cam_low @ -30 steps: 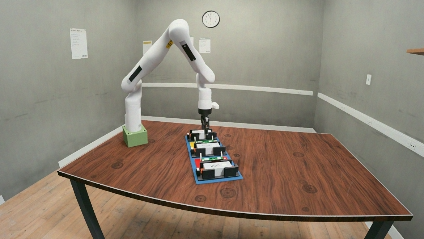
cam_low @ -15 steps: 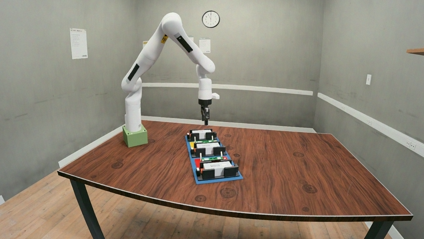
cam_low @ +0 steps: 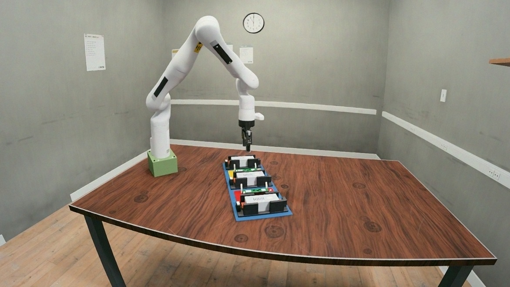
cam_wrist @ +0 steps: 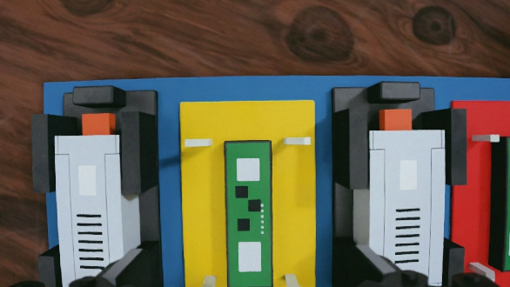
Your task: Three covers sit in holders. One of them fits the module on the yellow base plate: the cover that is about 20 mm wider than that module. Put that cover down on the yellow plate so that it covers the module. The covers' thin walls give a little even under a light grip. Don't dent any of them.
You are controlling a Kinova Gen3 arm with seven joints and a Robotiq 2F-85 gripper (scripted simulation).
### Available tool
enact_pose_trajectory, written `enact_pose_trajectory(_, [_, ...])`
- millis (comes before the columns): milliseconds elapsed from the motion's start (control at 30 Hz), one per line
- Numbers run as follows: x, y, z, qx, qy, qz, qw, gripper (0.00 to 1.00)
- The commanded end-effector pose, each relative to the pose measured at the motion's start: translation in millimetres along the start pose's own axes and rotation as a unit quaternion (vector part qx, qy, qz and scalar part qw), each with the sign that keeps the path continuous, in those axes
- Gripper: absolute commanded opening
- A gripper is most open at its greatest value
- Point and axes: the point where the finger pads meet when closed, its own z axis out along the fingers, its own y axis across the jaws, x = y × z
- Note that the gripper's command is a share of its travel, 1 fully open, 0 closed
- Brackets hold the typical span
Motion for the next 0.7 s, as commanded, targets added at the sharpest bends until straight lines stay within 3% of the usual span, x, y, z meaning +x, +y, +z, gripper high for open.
enact_pose_trajectory(0, [0.5,0.0,-0.6,0.000,0.001,0.000,1.000,1.00])
enact_pose_trajectory(667, [0.5,0.0,6.0,0.000,0.001,0.000,1.000,1.00])
